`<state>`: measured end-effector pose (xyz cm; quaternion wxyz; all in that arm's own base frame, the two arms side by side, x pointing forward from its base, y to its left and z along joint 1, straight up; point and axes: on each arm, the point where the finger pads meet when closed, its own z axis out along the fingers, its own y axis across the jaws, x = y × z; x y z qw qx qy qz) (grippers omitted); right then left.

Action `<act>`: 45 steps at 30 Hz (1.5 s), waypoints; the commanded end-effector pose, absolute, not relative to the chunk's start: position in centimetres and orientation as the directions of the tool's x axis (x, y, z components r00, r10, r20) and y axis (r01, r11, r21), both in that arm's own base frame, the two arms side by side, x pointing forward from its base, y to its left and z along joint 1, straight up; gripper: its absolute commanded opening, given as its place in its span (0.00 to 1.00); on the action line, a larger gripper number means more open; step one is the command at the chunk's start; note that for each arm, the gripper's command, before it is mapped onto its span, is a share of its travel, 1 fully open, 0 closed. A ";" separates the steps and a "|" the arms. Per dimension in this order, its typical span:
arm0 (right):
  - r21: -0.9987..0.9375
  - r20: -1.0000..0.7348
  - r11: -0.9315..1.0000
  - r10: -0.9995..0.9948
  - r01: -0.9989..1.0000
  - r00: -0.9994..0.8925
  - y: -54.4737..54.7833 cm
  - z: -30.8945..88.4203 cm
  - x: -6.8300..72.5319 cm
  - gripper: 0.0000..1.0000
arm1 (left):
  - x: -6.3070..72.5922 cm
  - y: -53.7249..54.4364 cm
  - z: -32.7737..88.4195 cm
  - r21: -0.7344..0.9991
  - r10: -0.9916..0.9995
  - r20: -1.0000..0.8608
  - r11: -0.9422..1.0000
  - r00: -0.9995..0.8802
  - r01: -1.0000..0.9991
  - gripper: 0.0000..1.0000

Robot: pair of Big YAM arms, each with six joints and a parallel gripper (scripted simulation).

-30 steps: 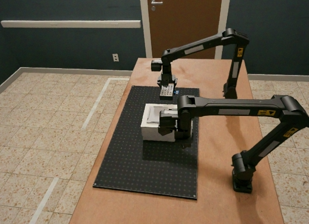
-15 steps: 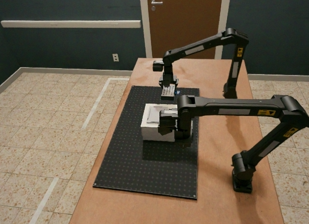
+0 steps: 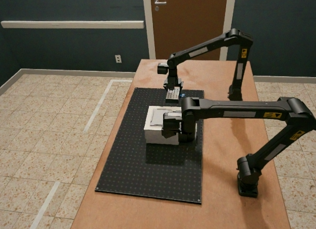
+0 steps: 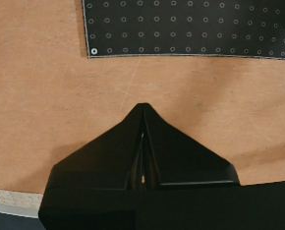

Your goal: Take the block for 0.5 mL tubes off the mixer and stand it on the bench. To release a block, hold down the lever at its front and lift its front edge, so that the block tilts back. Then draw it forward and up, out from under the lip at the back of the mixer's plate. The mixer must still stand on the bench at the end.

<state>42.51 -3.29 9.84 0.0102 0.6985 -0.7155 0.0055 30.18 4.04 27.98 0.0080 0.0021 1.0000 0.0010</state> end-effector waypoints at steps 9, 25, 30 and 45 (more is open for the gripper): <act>-0.065 0.022 0.018 -1.000 -0.998 -0.019 -2.4 11.2 43.3 0.00 | 29.8 3.8 27.8 -0.002 0.015 -0.002 1.000 -1.000 0.015 0.00; -0.038 0.019 0.022 -1.000 -0.999 -0.022 -2.3 7.5 43.3 0.00 | 30.9 4.0 29.7 0.005 0.015 -0.051 1.000 -0.999 0.014 0.00; -0.068 0.019 0.014 -1.000 -0.998 -0.015 -2.7 7.8 44.2 0.00 | 31.1 4.0 30.2 0.006 0.014 -0.061 1.000 -0.998 0.014 0.00; -0.053 0.016 0.004 -1.000 -0.999 -0.005 -3.1 5.0 44.0 0.00 | 31.4 4.1 30.7 0.008 0.014 -0.073 1.000 -0.997 0.014 0.00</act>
